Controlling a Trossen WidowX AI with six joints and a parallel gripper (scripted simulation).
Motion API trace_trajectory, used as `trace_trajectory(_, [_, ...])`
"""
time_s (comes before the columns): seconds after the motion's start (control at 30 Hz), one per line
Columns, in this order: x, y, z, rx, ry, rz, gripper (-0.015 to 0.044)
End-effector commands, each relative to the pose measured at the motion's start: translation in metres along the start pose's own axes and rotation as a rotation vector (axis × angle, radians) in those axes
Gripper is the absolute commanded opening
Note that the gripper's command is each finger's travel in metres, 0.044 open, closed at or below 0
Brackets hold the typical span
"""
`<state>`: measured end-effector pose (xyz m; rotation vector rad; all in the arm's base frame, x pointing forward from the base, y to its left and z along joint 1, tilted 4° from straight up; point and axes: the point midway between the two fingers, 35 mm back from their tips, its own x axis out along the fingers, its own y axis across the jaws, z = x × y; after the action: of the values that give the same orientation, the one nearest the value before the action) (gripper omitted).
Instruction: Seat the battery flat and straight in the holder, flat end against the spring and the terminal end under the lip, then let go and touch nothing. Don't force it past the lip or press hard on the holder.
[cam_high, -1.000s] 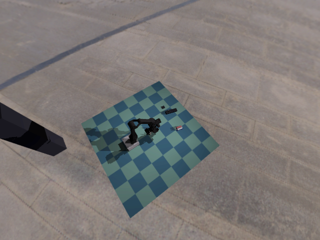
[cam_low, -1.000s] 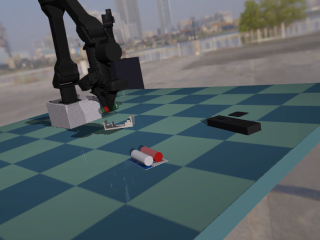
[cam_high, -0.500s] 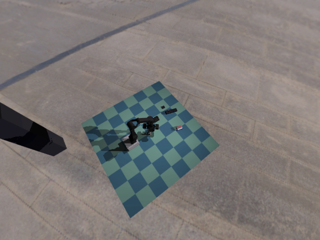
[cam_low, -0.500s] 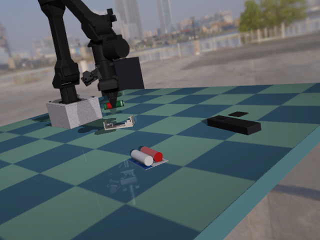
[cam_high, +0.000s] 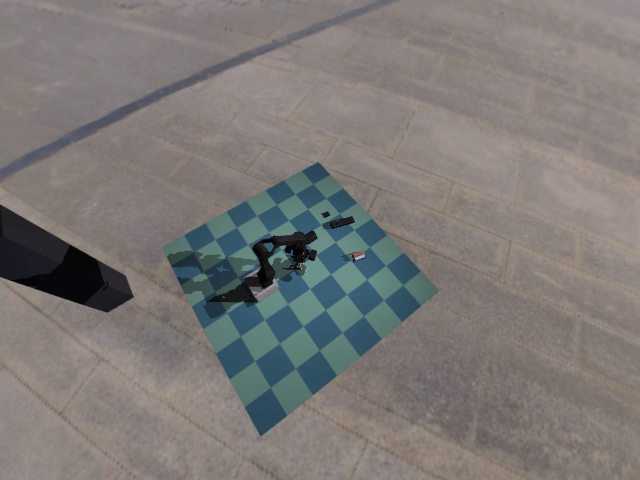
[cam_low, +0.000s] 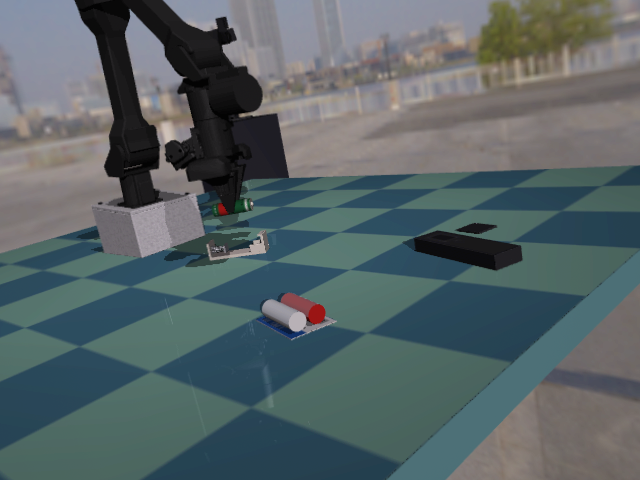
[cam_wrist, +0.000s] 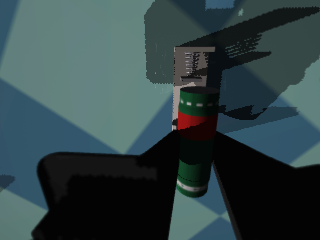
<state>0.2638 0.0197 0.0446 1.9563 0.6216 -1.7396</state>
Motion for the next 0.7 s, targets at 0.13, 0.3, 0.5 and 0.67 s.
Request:
trace_trajectory(0.13, [0.019,-0.001,-0.001,0.009,0.105,-0.007,0.007])
trace_trajectory(0.3, [0.029,-0.001,-0.002,0.004,0.175,-0.006,0.007])
trace_trajectory(0.5, [0.037,-0.001,-0.002,-0.005,0.238,-0.007,0.007])
trace_trajectory(0.67, [0.038,-0.001,-0.002,-0.005,0.243,-0.008,0.007])
